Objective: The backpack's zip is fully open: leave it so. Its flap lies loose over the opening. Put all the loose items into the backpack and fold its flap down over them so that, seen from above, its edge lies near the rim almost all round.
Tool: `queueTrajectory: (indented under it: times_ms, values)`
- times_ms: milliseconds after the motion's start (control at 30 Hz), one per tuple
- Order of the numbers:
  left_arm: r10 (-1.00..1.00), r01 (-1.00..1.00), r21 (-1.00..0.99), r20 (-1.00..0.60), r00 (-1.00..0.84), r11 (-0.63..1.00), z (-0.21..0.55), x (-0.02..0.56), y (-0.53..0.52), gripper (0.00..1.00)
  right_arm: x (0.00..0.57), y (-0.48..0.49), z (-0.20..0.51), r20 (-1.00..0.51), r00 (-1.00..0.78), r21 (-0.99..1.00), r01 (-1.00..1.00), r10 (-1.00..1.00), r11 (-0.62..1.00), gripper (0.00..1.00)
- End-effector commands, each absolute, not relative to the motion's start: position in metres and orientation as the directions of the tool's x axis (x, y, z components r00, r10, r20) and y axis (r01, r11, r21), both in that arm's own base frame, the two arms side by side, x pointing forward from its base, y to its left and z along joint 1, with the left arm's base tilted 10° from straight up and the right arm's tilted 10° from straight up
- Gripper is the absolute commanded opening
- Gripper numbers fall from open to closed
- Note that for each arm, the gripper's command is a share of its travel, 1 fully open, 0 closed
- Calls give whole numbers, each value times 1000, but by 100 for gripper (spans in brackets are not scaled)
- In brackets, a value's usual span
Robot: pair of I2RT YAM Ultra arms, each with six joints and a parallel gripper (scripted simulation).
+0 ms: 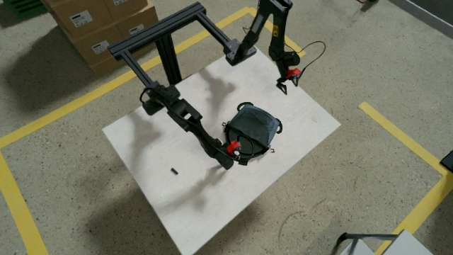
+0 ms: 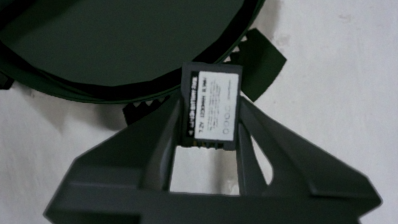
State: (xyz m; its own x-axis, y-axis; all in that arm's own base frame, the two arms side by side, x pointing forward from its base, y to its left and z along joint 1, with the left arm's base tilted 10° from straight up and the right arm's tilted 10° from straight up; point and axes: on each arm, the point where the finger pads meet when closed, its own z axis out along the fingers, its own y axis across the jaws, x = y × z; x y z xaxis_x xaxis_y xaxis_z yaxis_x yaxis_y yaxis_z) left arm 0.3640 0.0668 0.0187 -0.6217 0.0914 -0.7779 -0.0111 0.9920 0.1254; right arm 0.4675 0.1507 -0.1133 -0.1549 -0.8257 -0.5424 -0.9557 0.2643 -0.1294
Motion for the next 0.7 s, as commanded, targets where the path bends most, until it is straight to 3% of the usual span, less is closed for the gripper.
queueTrajectory:
  times_ms: [0,667]
  values:
    - [97,-8,128,-786,-611,992,23,367,66,90,485,155,-85,-580,-104,-196,-945,-808,262,29]
    - [97,-8,128,-786,-611,992,23,367,66,90,493,215,-105,-566,-127,-155,-954,-815,257,29]
